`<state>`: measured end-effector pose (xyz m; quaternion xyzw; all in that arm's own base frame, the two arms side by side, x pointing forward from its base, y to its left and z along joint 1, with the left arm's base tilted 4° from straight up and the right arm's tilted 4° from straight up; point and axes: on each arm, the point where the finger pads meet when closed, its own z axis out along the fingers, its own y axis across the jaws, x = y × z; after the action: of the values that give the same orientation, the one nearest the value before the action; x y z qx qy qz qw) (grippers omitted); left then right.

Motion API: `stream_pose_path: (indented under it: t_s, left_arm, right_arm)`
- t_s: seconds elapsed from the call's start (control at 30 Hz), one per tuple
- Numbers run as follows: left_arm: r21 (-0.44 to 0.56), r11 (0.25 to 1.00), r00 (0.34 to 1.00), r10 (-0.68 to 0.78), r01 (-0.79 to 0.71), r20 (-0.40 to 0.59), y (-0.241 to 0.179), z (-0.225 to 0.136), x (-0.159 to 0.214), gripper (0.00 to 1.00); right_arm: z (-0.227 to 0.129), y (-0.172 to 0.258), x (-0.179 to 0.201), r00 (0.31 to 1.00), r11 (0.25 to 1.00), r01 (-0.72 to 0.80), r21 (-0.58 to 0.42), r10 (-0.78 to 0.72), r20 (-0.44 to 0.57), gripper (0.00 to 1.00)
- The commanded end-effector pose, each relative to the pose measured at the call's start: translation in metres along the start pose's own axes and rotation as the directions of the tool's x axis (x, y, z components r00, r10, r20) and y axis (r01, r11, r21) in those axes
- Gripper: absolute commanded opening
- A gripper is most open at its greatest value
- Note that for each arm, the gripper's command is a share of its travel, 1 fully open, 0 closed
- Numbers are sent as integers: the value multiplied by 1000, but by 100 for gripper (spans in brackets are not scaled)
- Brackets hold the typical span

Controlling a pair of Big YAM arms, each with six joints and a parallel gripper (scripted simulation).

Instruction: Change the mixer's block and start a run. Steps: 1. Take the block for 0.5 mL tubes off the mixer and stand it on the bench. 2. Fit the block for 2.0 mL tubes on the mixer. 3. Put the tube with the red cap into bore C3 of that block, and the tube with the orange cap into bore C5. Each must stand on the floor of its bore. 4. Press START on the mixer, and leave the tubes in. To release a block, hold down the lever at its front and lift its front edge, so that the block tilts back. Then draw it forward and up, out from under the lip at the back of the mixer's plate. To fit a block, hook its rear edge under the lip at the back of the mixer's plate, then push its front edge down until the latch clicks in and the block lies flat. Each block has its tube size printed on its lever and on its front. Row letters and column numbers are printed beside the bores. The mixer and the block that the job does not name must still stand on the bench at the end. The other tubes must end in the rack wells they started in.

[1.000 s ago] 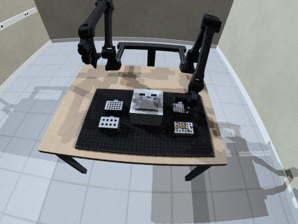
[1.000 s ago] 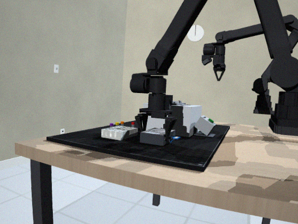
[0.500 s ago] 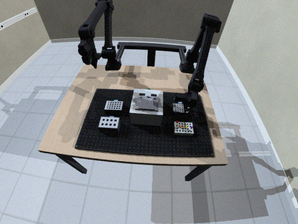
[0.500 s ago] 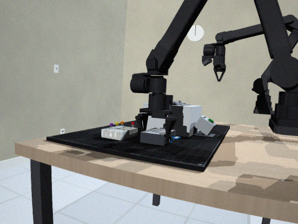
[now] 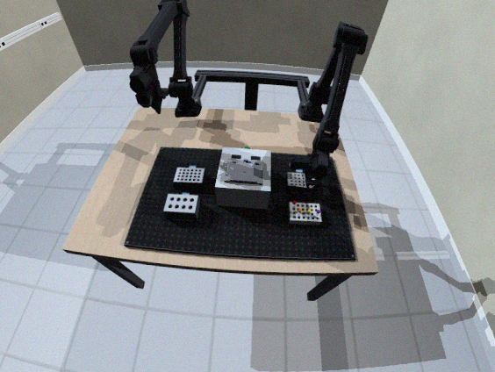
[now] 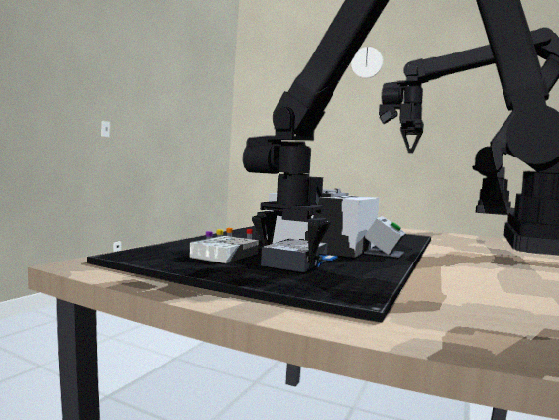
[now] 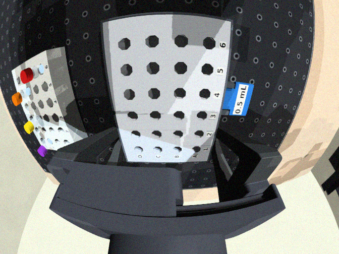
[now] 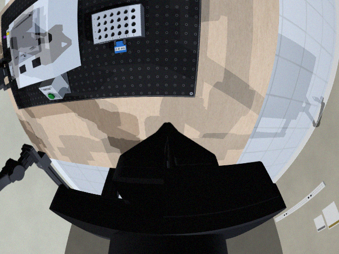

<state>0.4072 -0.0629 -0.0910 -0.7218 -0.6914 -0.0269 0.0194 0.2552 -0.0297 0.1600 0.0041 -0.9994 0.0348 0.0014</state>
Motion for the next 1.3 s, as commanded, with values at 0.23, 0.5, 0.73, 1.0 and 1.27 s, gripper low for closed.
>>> stream_pose_path:
  t_s: [0.23, 0.5, 0.73, 1.0, 1.27]
  left_arm:
    - [-89, 996, 1000, -23, 24, 13, 39, -26, -3, 0]
    - [-89, 996, 1000, -18, 19, 11, 40, -24, -4, 0]
    - [-89, 996, 1000, -11, 12, 10, 40, -22, -5, 0]
    - [-90, 996, 1000, -5, 6, 10, 40, -20, -7, 0]
    - [-88, 996, 1000, 3, -2, 9, 39, -18, -9, 0]
  right_arm:
    - [-31, 1, -27, 996, 1000, -1, 4, 1, 87, 0]
    - [-33, 0, -29, 996, 1000, -1, 4, 1, 94, 0]
    - [-26, 1, -24, 997, 1000, 0, 3, 0, 79, 0]
    - [-17, 2, -17, 998, 1000, 1, 2, -1, 57, 0]
    - [-5, 4, -7, 1000, 1000, 3, 0, -3, 27, 0]
